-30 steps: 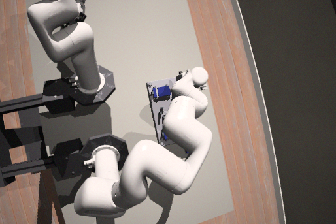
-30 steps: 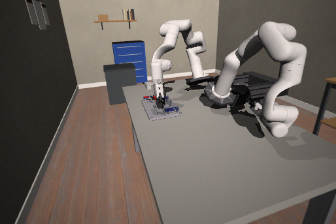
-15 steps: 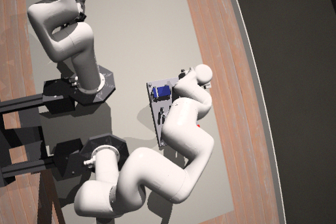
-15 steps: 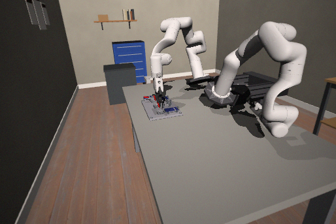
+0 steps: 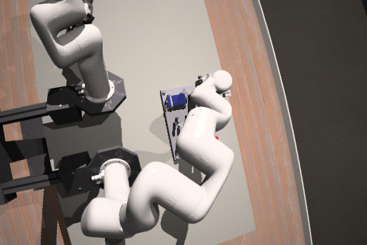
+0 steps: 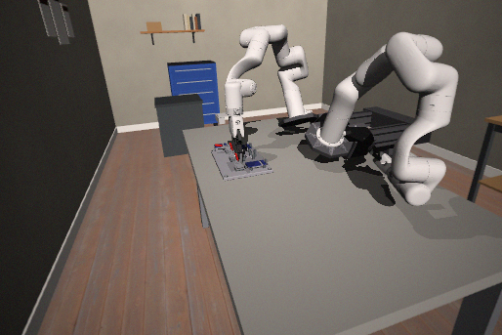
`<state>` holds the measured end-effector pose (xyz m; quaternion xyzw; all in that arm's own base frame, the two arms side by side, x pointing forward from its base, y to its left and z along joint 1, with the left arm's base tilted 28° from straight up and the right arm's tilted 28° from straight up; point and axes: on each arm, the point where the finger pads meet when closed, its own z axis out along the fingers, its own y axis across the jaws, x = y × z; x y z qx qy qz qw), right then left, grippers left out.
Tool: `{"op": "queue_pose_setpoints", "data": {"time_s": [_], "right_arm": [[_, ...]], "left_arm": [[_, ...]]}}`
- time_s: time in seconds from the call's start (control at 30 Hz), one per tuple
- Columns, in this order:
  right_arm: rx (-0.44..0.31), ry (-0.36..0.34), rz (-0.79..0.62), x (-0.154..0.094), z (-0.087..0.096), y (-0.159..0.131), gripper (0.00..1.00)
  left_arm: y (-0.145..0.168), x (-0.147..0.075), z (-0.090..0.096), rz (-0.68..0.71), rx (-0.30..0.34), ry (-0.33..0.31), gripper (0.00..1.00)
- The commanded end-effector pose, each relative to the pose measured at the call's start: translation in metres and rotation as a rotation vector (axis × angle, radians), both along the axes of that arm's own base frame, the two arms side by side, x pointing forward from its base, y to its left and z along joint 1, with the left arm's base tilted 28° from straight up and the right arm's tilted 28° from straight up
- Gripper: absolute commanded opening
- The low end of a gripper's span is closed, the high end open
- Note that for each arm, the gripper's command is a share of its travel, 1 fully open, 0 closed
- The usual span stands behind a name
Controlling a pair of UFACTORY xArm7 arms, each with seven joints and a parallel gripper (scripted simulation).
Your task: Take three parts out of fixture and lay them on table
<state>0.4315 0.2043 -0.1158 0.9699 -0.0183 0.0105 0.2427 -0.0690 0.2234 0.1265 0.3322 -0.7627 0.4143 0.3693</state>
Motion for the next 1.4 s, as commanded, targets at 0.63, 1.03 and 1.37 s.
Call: {"op": "queue_pose_setpoints", "data": {"time_s": [0.63, 1.03, 1.37], "right_arm": [[0.004, -0.003, 0.002, -0.047, 0.027, 0.017, 1.0], [0.004, -0.003, 0.002, -0.087, -0.028, -0.011, 1.0], [0.004, -0.003, 0.002, -0.086, -0.057, -0.026, 1.0]], "left_arm": [[0.0, 0.0, 0.001, 0.0, 0.002, 0.001, 1.0], [0.0, 0.0, 0.001, 0.0, 0.002, 0.001, 1.0], [0.0, 0.0, 0.001, 0.0, 0.002, 0.001, 1.0]]}}
